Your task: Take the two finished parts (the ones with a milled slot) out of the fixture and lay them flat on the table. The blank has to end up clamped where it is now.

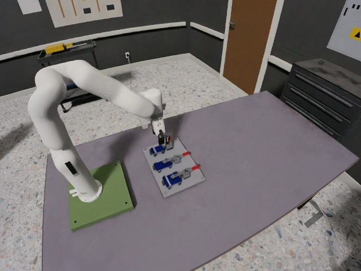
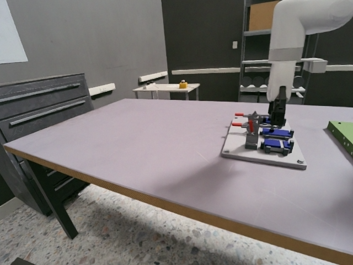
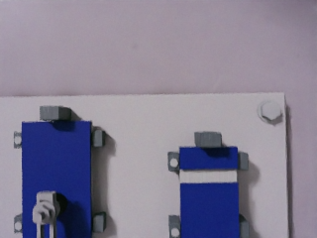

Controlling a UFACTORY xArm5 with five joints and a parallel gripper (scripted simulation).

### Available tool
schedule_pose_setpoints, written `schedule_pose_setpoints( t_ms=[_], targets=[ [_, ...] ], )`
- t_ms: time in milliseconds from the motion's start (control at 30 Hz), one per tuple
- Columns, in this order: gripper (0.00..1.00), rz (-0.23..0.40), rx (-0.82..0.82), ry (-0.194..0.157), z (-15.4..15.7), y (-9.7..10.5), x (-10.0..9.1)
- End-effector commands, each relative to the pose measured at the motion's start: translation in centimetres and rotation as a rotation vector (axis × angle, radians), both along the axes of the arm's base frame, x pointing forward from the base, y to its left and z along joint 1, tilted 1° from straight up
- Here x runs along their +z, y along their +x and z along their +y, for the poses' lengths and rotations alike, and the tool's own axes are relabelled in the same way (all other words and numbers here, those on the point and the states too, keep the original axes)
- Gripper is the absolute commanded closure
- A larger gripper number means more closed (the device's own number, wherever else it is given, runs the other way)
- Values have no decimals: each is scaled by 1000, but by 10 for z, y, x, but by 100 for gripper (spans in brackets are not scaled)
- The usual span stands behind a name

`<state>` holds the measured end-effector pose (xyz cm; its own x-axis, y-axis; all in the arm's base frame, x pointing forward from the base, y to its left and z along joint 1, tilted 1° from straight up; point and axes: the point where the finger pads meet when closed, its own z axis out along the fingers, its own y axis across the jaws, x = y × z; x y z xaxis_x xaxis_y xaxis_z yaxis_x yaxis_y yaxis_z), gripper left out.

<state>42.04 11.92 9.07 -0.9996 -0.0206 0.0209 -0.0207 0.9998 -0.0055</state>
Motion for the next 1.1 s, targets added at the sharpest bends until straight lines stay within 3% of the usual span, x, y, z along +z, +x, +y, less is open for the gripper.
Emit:
schedule_pose_setpoints(
  t_ms=[0, 733, 1067],
  targets=[
    [0, -5, 0, 1, 0, -9, 2],
    [0, -5, 0, 1, 0, -17, 0],
    [0, -5, 0, 1, 0, -17, -20]
  ],
)
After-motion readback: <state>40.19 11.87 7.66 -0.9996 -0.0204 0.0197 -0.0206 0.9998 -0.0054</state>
